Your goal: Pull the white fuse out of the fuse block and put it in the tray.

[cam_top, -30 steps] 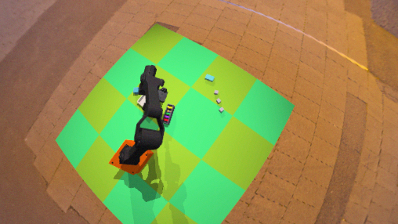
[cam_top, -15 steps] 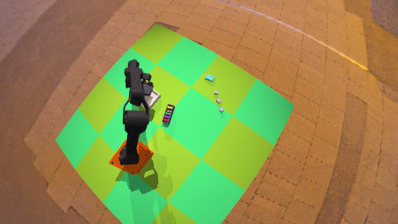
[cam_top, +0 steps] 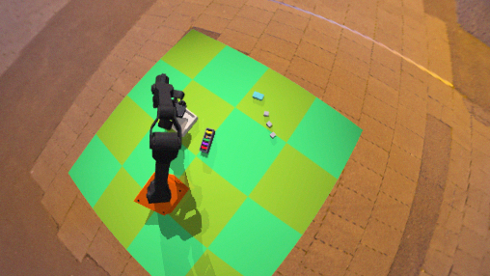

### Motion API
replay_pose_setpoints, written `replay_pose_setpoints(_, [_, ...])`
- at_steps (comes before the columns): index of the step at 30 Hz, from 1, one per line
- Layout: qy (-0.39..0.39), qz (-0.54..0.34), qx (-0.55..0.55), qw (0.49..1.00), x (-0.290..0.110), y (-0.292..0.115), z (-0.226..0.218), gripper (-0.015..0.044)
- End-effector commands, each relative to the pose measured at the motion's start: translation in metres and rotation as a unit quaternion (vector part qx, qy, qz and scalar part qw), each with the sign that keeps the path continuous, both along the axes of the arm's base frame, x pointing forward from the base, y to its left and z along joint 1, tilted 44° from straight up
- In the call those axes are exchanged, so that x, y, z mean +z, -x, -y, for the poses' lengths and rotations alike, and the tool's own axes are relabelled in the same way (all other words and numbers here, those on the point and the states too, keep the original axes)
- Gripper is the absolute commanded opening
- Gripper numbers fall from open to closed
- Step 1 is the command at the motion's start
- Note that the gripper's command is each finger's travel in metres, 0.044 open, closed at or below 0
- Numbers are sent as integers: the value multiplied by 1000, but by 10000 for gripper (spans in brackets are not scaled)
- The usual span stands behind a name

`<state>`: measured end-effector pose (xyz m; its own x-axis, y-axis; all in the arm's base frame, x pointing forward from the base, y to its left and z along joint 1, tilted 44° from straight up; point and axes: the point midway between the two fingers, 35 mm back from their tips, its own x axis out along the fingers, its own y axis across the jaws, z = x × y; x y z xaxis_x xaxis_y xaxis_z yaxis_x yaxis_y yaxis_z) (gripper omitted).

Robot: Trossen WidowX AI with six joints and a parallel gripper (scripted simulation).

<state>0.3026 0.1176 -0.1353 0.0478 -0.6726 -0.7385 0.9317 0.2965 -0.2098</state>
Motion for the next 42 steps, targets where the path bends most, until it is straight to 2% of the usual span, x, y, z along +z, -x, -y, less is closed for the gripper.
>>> replay_pose_setpoints(1, [6, -6, 1, 1000, -9, 3, 8, 0])
replay_pose_setpoints(24, [6, -6, 0, 1000, -25, 2, 24, 0])
replay_pose_setpoints(36, [3, -3, -2, 1000, -23, 1, 22, 315])
replay_pose_setpoints(37, [3, -3, -1, 1000, -21, 1, 20, 330])
replay_pose_setpoints(42, [5, -7, 1, 1000, 4, 4, -4, 330])
